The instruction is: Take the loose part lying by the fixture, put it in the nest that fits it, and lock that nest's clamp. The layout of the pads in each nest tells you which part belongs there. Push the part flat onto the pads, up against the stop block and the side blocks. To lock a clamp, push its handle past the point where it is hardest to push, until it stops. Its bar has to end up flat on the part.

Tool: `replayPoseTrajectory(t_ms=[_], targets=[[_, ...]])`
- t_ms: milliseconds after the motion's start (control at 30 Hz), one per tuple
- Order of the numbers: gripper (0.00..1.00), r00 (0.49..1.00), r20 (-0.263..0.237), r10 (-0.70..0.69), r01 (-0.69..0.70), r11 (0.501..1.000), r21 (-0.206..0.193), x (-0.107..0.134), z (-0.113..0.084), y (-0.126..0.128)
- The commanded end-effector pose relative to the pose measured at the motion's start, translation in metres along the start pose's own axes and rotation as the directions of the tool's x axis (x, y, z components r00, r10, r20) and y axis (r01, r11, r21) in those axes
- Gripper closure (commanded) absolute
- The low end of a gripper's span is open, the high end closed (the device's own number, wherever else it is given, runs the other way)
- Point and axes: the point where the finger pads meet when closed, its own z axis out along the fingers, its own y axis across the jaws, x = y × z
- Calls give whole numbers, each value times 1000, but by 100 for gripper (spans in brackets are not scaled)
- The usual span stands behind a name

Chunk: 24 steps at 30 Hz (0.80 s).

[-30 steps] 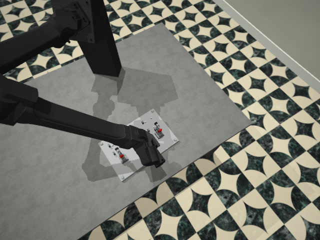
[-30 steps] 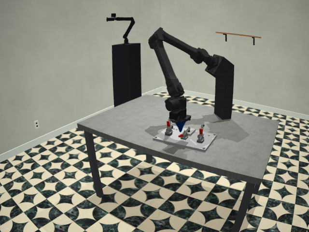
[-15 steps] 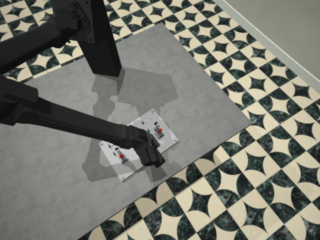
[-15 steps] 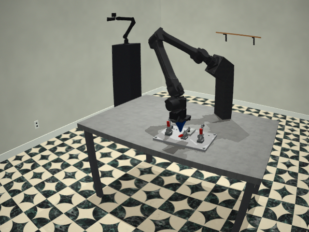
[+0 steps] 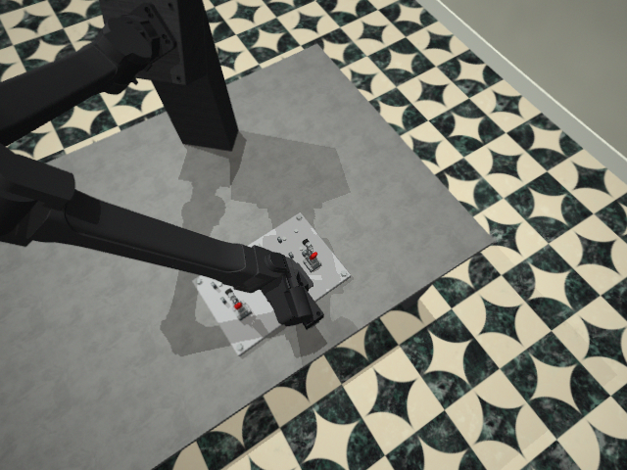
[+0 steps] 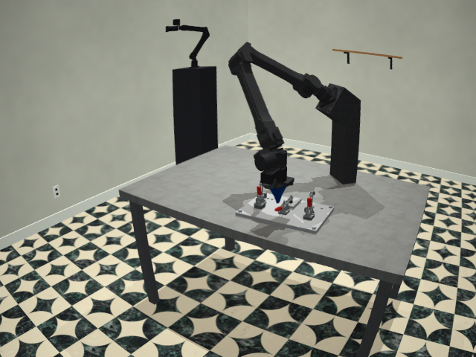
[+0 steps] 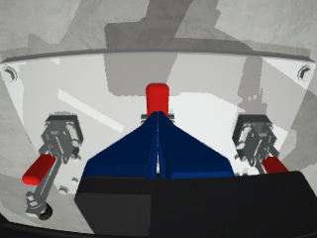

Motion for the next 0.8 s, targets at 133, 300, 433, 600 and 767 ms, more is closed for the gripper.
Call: replayPoseTrajectory(t_ms=[133, 300, 433, 600, 767], targets=[[100, 1000, 8, 4, -4, 1000, -2, -7, -5, 1], [100, 1000, 5, 3, -3, 1000, 0, -6, -1, 2], [100, 1000, 1, 2, -2, 1000, 2, -4, 4, 2], [100, 1000, 1, 6, -6, 1000, 7, -3, 7, -3], [100, 1000, 1, 6, -6, 1000, 8, -2, 8, -3]])
